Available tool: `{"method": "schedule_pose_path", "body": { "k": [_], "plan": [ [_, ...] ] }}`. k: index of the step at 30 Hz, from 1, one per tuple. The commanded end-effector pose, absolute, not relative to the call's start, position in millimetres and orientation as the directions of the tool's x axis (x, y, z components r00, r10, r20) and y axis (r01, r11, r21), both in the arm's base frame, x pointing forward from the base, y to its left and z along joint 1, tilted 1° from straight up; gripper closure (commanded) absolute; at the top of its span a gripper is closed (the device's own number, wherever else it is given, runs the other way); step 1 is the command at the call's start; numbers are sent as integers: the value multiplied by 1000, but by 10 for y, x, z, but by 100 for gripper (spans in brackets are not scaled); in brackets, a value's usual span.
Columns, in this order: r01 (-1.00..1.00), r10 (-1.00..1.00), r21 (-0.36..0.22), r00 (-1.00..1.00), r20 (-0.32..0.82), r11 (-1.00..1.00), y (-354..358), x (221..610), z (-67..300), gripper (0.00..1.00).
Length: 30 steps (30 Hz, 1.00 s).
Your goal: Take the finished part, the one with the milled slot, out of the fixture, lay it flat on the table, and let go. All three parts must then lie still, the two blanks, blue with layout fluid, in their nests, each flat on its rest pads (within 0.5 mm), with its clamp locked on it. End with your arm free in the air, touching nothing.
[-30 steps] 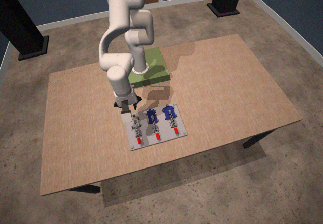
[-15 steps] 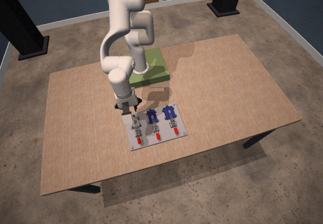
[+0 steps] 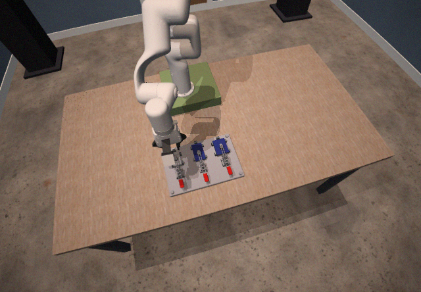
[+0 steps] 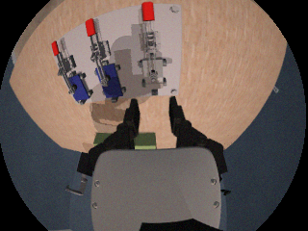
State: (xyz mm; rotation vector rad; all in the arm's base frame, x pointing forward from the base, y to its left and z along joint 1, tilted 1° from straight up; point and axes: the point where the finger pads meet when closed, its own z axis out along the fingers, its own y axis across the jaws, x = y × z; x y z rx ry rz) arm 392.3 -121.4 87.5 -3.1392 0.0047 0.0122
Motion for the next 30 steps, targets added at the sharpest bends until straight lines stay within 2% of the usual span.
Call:
{"method": "schedule_pose_path", "body": {
  "k": [1,12,25,30],
  "plan": [
    [-3,-3,-1,1000,-5,-1000,-1218,3937,878,53],
    [-3,-3,-1,1000,-5,-1000,-1218,4178,876,53],
    [-3,-3,-1,1000,-5,-1000,-1221,4992,870,53],
    [-3,-3,-1,1000,-5,-1000,-1221,5120,869,53]
  ]
}}
